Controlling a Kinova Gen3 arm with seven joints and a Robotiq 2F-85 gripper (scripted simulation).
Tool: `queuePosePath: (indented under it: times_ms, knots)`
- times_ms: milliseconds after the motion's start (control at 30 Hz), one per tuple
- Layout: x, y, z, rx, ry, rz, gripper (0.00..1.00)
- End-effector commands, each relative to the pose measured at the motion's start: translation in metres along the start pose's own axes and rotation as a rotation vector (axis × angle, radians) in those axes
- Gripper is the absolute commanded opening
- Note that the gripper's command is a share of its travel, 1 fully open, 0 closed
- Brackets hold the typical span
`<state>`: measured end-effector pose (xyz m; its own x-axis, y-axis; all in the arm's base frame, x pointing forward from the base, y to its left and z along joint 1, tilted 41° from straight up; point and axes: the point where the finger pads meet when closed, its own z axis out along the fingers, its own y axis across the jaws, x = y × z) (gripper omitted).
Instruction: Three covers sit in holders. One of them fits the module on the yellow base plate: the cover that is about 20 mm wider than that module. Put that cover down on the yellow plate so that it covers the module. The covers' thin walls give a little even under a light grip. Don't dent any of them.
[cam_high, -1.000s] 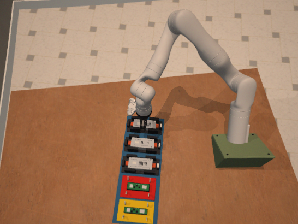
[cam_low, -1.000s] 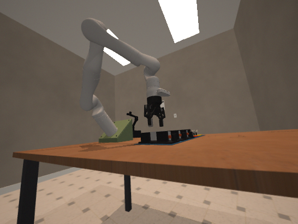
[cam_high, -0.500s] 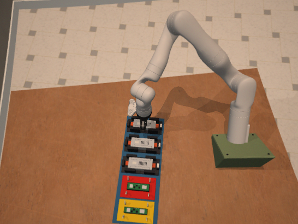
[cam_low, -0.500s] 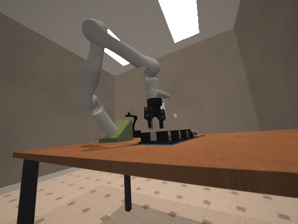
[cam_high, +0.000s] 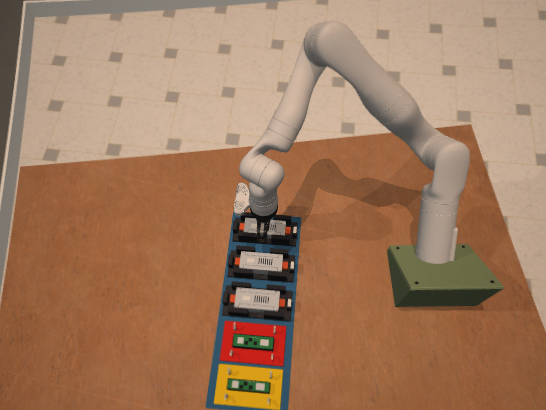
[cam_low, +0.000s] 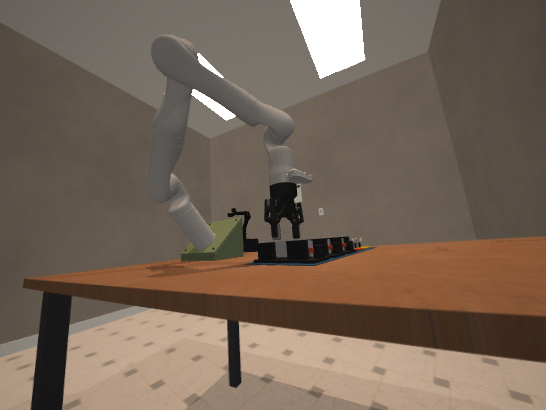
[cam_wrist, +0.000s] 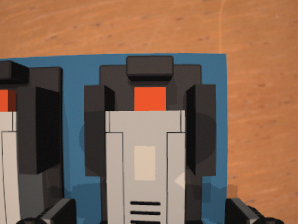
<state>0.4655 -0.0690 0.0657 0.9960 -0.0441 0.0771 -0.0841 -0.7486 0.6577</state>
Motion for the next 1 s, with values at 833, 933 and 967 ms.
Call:
queuePosePath:
  times_ms: [833,933,967]
  knots:
    - [0.001,0.000,0.016,0.001,0.002,0.000,1.00]
    - [0.001,0.000,0.019,0.001,0.002,0.000,1.00]
    - [0.001,0.000,0.019,0.001,0.002,0.000,1.00]
